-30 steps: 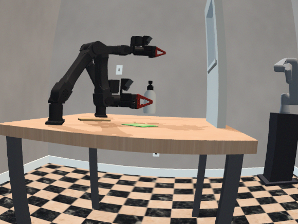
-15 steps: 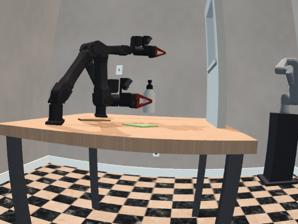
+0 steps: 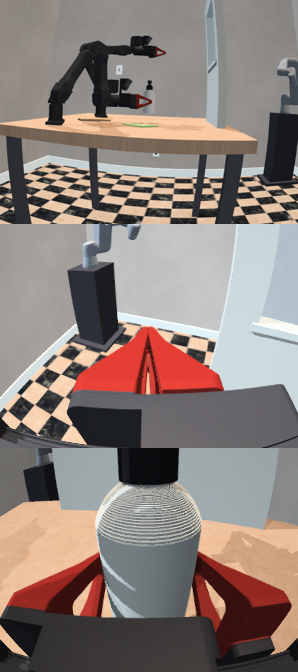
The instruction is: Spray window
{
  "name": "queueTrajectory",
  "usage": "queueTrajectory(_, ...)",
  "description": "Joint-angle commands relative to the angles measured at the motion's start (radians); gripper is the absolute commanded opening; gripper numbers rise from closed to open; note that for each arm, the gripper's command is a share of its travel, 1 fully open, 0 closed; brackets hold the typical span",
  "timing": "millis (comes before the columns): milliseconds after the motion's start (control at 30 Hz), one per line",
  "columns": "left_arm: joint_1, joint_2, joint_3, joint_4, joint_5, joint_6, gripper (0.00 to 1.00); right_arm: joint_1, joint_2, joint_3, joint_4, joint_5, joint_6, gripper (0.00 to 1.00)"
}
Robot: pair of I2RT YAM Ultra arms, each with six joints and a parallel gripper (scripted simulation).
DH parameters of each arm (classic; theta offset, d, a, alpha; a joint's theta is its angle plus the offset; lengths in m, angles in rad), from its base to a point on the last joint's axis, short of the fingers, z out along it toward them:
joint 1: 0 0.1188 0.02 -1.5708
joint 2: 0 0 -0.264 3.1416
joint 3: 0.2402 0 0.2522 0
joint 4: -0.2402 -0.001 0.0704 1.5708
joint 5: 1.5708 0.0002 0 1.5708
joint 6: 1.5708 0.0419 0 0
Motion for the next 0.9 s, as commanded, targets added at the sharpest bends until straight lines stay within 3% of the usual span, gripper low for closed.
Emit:
queueTrajectory(0,0.004,-0.025,0.032,-0.004,0.008,-0.004,0.00,-0.008,-0.014,-0.004,0.018,0.004,-0.007,0.00)
queueTrajectory(867,0.004,-0.025,0.032,-0.004,0.008,-0.004,0.00,-0.006,0.096,0.039,0.092,0.001,0.005,0.00)
